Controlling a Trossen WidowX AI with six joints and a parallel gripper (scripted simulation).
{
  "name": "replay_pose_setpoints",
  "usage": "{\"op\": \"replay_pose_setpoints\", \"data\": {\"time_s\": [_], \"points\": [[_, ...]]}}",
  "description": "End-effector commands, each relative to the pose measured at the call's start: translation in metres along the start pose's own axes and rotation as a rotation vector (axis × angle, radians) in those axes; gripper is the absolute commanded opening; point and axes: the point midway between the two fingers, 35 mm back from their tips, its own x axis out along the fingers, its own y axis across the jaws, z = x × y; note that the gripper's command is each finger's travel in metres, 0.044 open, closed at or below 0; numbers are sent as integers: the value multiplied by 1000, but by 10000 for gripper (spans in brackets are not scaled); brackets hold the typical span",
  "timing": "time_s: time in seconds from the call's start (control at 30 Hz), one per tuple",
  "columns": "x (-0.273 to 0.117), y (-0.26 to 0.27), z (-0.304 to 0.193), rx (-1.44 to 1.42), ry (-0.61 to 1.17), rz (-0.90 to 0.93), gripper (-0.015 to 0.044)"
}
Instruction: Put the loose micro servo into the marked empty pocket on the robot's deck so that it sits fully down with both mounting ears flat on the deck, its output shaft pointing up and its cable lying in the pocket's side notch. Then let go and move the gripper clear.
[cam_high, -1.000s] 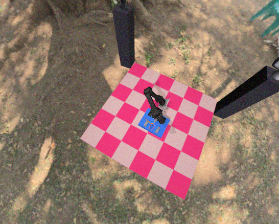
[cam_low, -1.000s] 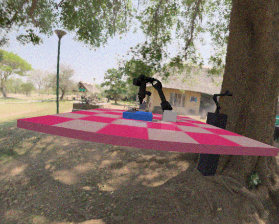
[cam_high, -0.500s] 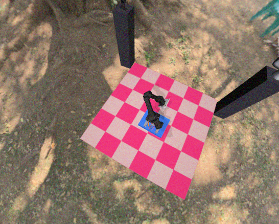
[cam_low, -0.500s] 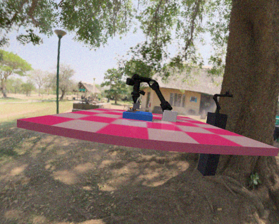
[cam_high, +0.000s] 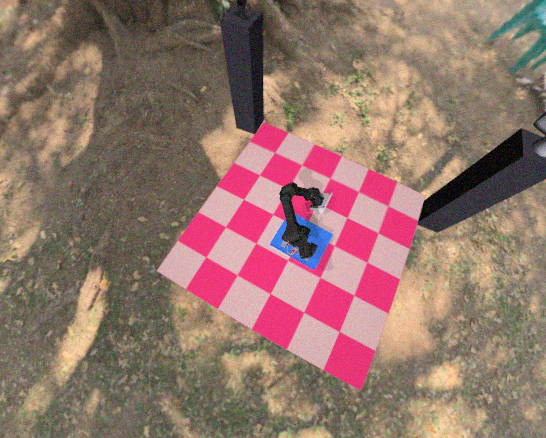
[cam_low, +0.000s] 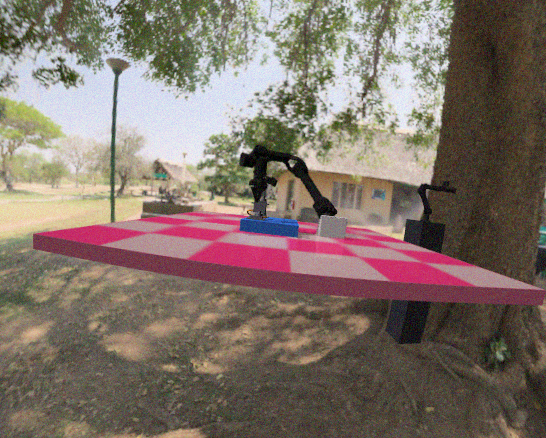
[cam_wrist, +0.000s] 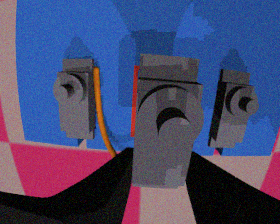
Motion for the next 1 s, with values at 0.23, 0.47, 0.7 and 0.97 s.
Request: {"op": "replay_pose_setpoints", "data": {"time_s": [0.23, 0.47, 0.7, 0.97], "points": [[16, 0, -3, -6, 5, 2, 0], [17, 0, -3, -6, 5, 2, 0], [17, 0, -4, -5, 6, 2, 0], [17, 1, -6, -5, 6, 2, 0]]}}
